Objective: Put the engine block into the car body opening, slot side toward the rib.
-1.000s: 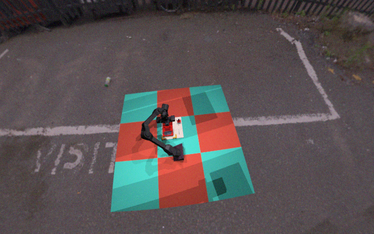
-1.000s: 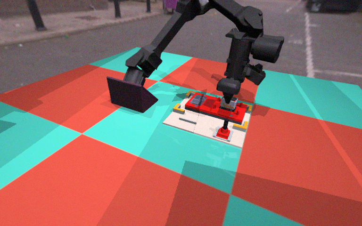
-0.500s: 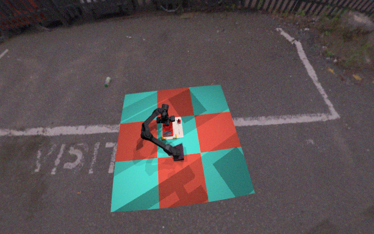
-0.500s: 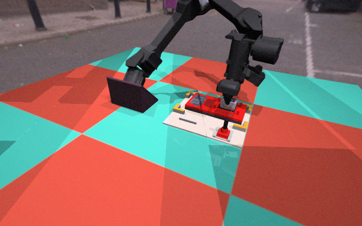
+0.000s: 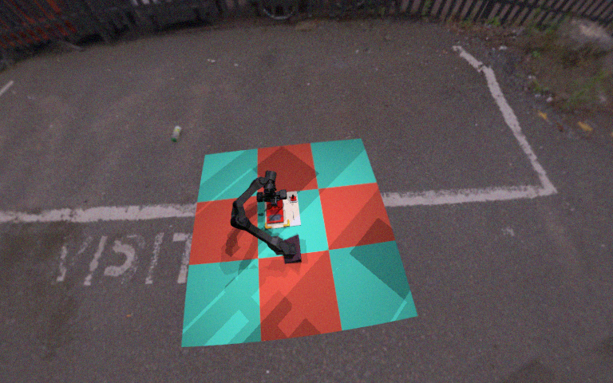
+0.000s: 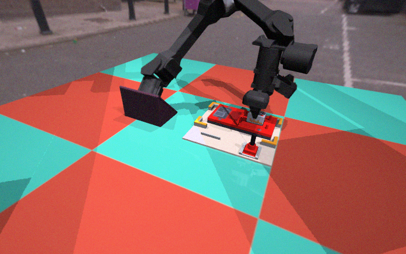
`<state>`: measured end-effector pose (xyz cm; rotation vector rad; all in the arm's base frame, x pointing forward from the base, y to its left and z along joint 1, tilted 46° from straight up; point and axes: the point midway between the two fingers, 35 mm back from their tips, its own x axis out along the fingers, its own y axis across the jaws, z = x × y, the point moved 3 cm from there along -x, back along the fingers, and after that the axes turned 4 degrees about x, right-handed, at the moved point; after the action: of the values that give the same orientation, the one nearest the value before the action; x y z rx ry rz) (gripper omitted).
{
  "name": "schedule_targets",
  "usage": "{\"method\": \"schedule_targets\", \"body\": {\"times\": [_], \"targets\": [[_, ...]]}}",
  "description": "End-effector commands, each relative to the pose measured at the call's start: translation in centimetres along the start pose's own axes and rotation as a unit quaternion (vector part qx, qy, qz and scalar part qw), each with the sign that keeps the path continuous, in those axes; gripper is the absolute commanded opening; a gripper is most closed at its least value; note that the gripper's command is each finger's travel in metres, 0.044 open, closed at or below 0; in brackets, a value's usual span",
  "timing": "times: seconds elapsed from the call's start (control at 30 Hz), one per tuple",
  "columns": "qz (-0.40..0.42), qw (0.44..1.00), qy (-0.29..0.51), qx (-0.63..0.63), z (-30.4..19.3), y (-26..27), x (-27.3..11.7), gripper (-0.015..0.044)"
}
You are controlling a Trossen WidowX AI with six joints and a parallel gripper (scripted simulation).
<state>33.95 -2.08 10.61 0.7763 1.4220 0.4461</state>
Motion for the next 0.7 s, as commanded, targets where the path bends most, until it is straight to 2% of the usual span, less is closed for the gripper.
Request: {"method": "schedule_targets", "body": {"times": [0.0,0.33,0.67], "targets": [[0.002,1.000,-0.001,0.003,0.03,0.04,0.13,0.0159],[0.002,1.000,-0.001,0.003,0.03,0.04,0.37,0.0159],[0.000,1.000,0.000,0.000,0.00,0.00,0.27,0.0421]]}}
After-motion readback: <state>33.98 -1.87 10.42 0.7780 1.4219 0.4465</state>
